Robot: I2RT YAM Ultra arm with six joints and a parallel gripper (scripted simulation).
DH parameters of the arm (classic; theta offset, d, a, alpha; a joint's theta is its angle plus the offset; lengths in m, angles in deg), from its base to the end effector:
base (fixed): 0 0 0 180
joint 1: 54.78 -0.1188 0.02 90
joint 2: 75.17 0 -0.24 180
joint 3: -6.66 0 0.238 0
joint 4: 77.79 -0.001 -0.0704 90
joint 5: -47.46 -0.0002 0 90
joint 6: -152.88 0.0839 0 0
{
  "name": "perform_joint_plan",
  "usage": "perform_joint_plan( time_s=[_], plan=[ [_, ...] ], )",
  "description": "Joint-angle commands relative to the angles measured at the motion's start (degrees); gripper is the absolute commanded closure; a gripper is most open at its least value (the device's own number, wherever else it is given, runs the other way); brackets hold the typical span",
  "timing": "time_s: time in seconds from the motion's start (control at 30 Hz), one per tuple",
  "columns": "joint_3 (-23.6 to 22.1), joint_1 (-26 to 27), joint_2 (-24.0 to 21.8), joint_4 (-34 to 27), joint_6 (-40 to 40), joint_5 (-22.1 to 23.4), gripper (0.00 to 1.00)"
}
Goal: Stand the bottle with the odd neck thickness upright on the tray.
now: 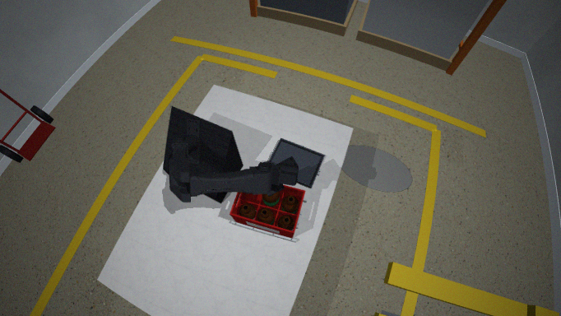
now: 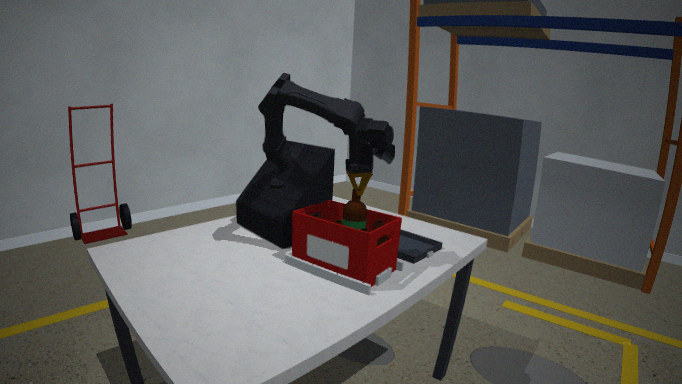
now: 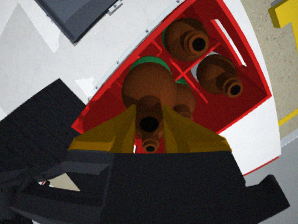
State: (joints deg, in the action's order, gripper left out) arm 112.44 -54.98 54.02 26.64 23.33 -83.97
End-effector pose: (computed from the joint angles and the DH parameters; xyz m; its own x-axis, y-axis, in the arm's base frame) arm 0.3692 -0.0532 0.0786 -0.6942 -0.4798 0.5365 -0.7106 0.5756 -0.4046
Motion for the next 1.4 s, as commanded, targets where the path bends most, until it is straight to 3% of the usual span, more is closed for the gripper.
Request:
perform_joint_plan(
  time_s=[0.0,1.37],
  plan=[
    [1.75,-2.11,-2.02,-0.51,0.24,0.81,1.00],
    [2.81,-2.82,-2.04,-2.32,1.27,0.93,1.00]
  ],
)
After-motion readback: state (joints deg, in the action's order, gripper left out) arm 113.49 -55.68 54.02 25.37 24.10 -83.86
